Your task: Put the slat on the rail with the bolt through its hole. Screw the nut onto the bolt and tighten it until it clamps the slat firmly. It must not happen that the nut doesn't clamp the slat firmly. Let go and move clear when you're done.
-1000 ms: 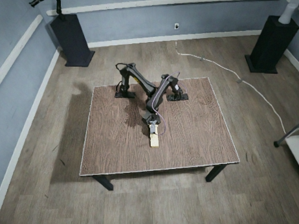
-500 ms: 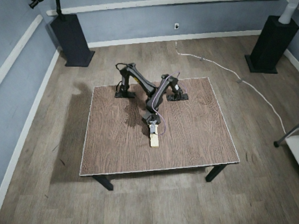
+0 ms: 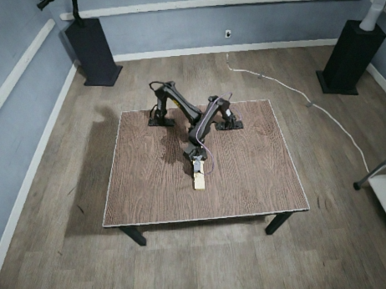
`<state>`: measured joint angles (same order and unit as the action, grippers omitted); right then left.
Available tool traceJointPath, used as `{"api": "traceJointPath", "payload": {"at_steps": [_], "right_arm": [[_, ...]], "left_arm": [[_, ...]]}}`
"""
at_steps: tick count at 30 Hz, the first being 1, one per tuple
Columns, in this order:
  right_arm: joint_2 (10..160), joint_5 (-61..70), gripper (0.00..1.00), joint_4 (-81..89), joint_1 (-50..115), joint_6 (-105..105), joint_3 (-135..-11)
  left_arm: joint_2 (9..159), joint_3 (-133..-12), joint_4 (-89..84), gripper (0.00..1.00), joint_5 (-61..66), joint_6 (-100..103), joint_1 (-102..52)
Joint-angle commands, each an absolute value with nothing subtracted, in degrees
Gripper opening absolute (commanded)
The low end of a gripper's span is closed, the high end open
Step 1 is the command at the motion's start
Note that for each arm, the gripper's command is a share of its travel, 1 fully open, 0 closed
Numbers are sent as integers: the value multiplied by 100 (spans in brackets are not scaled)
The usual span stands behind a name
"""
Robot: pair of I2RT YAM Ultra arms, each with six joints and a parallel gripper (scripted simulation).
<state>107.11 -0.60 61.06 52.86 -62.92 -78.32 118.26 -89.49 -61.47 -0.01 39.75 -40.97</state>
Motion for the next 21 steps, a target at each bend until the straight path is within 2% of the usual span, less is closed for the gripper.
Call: {"api": "traceJointPath", "payload": {"at_steps": [1,21], "right_arm": [[10675,-21,12,6117,5268,-5631,-7855],[10675,-3,12,6113,5258,-1538,-7852]], "left_arm": [[11782,-8974,-6143,72,-5,3973,-4097],[11782,-8974,-6143,72,-5,3973,-4097]]}}
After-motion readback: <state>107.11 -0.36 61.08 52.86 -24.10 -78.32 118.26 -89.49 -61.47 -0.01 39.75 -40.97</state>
